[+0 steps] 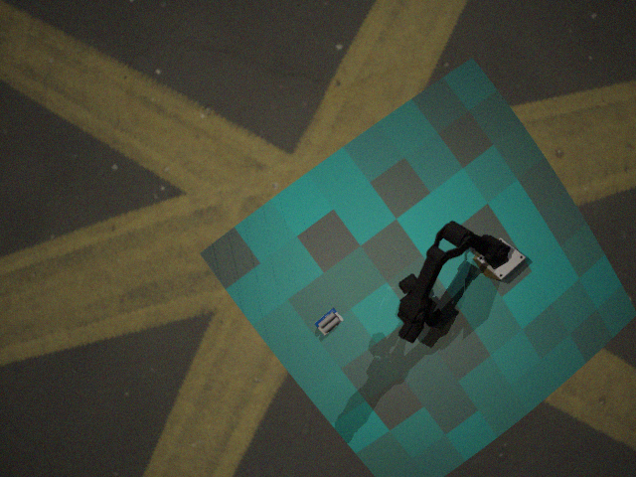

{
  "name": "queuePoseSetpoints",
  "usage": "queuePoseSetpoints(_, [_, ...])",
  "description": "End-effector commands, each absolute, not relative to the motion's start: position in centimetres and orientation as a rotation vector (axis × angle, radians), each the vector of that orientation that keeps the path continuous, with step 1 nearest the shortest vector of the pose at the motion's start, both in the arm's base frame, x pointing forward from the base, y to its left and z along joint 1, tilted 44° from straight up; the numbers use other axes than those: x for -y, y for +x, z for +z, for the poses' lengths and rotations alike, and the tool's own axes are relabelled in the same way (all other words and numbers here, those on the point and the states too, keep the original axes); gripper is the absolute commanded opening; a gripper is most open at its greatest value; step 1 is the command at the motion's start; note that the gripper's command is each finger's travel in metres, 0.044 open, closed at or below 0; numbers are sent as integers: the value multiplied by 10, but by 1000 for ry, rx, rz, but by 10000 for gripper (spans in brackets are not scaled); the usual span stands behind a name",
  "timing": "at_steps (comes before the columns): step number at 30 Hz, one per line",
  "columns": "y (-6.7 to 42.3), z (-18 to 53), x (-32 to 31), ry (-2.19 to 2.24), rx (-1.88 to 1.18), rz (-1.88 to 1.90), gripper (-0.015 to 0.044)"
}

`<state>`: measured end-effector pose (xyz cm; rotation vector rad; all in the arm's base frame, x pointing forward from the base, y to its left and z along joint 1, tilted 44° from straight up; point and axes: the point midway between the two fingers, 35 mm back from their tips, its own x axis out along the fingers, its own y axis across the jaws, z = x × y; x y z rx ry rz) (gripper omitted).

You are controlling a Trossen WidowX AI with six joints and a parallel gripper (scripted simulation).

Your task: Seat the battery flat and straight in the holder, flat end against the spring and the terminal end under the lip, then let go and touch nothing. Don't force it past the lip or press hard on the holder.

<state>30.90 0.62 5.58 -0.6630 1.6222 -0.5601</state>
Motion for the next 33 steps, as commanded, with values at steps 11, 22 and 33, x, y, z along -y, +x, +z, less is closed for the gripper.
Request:
queuePoseSetpoints(11, [315,53,-4,-654,-1697,-592,61])
queuePoseSetpoints(22, [318,49,-1,-654,-1766,-620,61])
queuePoseSetpoints(33, [321,46,1,-655,-1834,-649,61])
